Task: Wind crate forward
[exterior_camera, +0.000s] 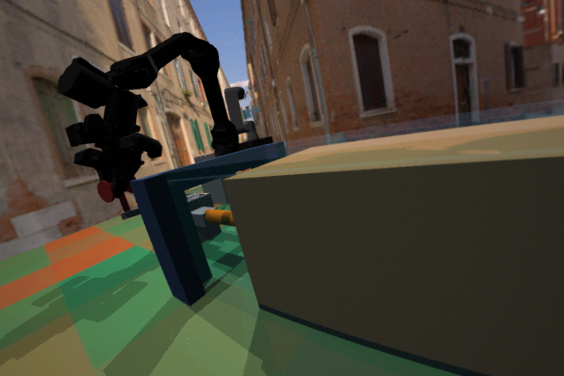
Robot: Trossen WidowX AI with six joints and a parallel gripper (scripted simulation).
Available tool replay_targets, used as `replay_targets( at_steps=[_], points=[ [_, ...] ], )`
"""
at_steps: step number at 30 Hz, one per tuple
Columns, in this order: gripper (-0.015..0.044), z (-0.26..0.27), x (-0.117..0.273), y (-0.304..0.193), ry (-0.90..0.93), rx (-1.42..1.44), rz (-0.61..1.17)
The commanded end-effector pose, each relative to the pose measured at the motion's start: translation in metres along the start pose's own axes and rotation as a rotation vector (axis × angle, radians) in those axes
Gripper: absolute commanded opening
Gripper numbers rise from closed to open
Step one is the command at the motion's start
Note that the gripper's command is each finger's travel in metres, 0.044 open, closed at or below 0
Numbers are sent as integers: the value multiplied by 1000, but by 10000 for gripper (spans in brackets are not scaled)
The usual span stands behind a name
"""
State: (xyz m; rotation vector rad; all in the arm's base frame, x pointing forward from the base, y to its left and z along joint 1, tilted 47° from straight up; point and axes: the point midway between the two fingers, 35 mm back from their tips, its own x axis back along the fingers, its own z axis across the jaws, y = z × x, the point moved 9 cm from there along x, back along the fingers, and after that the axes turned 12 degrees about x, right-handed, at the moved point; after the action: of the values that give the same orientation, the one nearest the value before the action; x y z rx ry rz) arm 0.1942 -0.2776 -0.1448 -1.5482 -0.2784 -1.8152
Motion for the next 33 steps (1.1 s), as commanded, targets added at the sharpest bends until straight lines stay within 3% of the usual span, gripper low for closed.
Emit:
replay_targets(
  at_steps=[1, 33],
  points=[
    [0, 17, -5, 9, 33, 25, -13],
    [0, 60, -8, 27, 37, 26, -13]
  ],
)
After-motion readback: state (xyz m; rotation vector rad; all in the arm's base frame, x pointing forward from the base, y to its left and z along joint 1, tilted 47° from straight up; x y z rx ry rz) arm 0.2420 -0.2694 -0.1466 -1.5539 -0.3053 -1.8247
